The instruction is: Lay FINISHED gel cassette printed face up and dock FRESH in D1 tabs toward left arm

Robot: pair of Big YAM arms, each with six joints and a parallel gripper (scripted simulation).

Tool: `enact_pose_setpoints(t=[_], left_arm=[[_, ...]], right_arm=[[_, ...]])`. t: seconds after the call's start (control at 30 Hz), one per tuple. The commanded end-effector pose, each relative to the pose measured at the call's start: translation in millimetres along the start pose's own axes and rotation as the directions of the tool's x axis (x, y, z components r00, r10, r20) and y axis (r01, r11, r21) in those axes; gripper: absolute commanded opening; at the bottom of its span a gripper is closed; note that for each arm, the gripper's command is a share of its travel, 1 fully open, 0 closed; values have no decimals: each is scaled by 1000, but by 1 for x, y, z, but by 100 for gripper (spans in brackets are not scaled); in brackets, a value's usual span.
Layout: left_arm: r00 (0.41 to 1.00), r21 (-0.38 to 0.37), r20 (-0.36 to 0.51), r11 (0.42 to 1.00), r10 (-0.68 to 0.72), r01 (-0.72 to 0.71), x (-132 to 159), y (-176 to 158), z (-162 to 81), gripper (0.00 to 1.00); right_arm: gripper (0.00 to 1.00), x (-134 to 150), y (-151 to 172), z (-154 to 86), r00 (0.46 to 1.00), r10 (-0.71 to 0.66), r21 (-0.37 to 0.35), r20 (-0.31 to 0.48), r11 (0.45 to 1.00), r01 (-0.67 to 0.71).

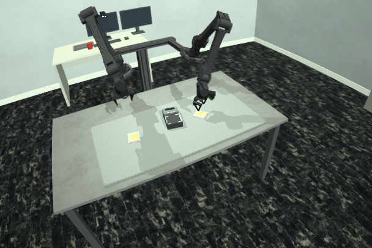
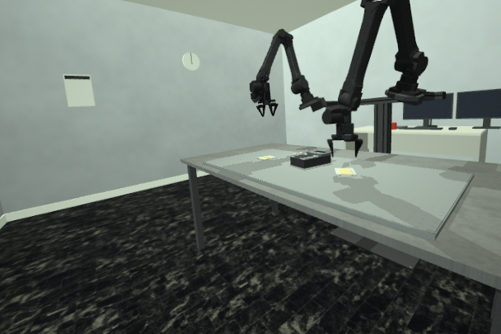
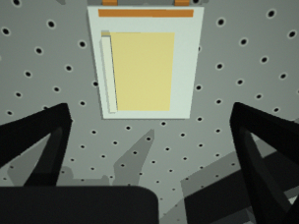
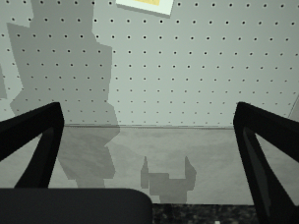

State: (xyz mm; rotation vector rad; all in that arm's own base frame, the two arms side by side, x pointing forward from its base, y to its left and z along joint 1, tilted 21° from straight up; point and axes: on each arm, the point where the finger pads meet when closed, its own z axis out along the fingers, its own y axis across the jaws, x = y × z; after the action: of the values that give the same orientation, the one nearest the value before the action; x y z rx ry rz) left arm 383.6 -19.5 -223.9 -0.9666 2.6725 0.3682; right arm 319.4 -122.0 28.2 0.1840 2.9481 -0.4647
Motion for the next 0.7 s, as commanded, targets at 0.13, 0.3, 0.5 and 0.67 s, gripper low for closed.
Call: enact_pose_setpoints(t=[0.13,0.3,0.5,0.67], left_arm=[[1000,-4,-4,1000,9,-9,0,-1,6,98],[1000,-4,-4,1000,9,-9,0,-1,6,98],[1000,-12,-11,1000,15,-15,1,1,11,98],[1000,-12,-11,1000,15,-15,2,2,14,98]], right_arm=[[100,-15,1,-9,1000,-1,3,25,1000,0],[100,-15,1,-9,1000,-1,3,25,1000,0],[100,-15,1,-9,1000,-1,3,25,1000,0],[100,-15,1,-9,1000,-1,3,25,1000,0]])
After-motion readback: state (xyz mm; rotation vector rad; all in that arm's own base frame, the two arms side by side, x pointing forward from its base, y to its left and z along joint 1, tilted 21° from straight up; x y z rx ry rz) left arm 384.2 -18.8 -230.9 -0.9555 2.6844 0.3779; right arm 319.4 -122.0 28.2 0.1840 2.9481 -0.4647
